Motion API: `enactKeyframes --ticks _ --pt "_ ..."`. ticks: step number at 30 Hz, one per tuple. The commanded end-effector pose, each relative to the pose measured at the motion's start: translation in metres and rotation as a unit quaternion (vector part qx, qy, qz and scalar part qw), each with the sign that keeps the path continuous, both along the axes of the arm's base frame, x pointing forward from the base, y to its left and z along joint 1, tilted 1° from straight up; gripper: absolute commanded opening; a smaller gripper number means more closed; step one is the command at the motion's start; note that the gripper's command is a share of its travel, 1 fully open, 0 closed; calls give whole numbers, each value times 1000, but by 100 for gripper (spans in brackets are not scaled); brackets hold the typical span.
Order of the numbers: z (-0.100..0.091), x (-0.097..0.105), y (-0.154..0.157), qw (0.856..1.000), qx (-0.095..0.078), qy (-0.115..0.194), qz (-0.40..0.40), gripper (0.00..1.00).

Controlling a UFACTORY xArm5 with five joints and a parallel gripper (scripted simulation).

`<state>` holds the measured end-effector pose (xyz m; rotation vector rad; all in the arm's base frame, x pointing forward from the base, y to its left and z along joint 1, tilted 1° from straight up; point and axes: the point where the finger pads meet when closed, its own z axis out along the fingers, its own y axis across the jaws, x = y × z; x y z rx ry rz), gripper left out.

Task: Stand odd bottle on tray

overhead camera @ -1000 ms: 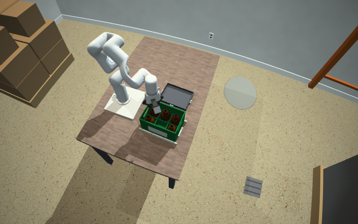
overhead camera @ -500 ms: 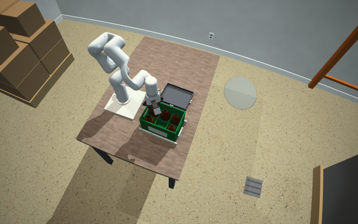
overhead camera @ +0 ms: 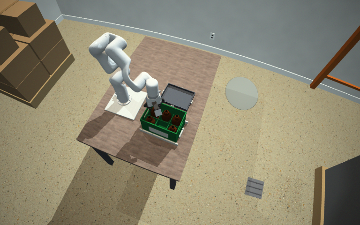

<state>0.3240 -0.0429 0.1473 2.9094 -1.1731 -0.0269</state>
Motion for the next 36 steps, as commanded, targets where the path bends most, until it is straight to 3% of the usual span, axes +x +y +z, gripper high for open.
enactKeyframes --ticks 1,26,27,36 --pt "-1 1 0 1000 0 -2 0 65" --pt "-4 1 0 1000 0 -2 0 65" --pt "-4 1 0 1000 0 -2 0 0" --pt "-4 1 0 1000 0 -2 0 0"
